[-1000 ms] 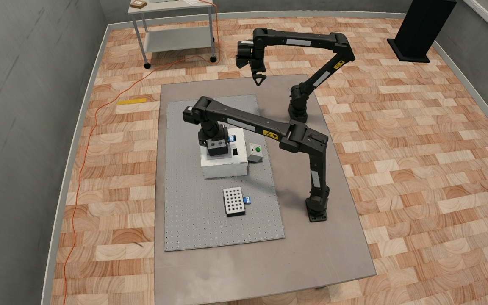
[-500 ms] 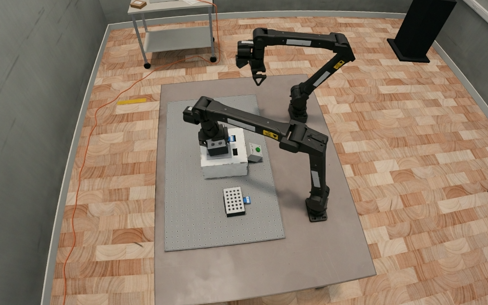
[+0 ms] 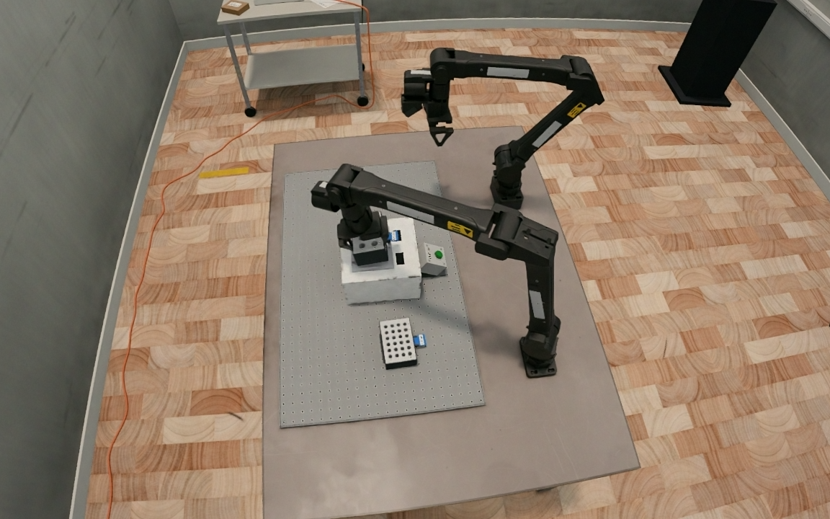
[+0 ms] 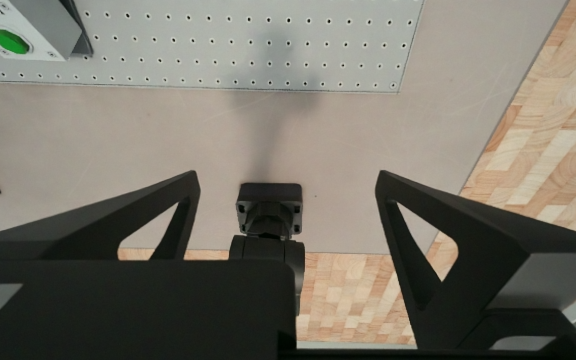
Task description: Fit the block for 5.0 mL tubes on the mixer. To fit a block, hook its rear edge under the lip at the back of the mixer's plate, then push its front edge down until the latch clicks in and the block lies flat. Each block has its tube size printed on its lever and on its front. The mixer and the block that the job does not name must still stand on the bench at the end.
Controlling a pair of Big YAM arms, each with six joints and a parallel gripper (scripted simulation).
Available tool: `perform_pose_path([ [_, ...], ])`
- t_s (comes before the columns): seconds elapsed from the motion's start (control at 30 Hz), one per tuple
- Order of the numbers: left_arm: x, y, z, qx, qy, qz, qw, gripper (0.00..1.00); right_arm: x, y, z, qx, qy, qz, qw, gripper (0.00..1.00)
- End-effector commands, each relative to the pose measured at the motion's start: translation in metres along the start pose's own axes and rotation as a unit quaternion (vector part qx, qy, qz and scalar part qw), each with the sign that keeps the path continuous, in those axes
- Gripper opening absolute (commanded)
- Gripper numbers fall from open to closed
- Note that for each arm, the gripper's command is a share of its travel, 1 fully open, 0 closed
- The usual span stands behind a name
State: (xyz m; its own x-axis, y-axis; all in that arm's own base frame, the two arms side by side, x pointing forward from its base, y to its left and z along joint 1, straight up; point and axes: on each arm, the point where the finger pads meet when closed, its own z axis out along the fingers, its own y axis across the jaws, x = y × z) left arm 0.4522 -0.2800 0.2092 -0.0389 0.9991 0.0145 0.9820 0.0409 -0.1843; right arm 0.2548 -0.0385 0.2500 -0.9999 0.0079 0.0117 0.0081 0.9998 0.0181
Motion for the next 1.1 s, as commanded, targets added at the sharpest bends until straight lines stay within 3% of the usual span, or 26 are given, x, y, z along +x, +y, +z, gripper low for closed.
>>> perform_pose_path([
  [0.0,-0.012,0.003,-0.060,-0.049,-0.037,0.009,0.998,0.00,-0.011,0.000,-0.013,0.002,-0.021,0.001,1.000,1.00],
  [0.63,-0.011,0.003,-0.060,-0.049,-0.038,0.009,0.998,0.00,-0.016,-0.001,-0.022,0.004,-0.033,0.001,0.999,1.00],
  [1.07,-0.010,0.004,-0.061,-0.050,-0.038,0.009,0.998,0.00,-0.008,0.000,-0.006,0.001,-0.012,0.002,1.000,1.00],
])
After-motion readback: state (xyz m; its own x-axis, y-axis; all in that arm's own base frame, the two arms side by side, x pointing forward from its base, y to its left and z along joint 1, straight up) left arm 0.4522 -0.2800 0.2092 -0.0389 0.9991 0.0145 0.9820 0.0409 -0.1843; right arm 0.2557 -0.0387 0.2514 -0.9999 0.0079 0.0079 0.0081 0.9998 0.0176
